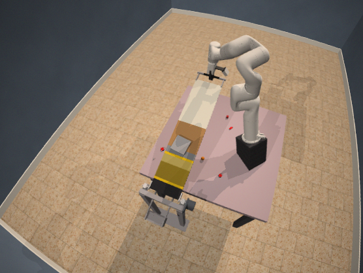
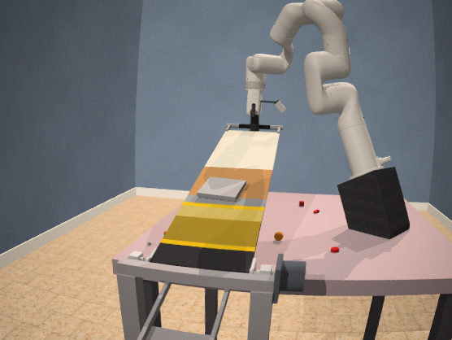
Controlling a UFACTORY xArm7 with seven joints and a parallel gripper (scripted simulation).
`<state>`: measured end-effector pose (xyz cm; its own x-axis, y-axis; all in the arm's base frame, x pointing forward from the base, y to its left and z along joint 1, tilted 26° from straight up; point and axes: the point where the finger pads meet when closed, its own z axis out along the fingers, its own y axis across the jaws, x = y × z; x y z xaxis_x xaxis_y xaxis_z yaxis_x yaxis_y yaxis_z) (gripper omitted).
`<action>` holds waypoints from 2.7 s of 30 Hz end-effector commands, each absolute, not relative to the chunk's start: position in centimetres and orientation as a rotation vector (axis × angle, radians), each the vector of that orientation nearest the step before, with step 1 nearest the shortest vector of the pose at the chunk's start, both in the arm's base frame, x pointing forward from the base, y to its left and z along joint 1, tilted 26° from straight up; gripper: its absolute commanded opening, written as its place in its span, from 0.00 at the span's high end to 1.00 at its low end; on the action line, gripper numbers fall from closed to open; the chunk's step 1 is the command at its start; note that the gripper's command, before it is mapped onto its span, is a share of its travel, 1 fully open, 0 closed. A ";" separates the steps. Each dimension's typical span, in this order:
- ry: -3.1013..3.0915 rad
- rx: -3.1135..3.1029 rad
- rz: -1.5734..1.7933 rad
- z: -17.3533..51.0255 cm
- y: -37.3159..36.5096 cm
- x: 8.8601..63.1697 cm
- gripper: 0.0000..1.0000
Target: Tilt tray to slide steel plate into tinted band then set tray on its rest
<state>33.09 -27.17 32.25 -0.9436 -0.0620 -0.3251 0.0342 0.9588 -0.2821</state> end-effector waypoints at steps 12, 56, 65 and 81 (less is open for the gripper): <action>2.773 -0.020 -0.404 27.2 -30.3 35.1 1.00; 2.773 -0.020 -0.404 26.9 -30.5 35.2 1.00; 2.773 -0.020 -0.404 33.1 -26.7 32.8 1.00; 2.773 -0.020 -0.404 26.8 -30.5 35.2 1.00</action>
<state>35.11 -30.38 26.74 -0.9434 -0.0605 -0.3260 0.0341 0.9602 -0.2771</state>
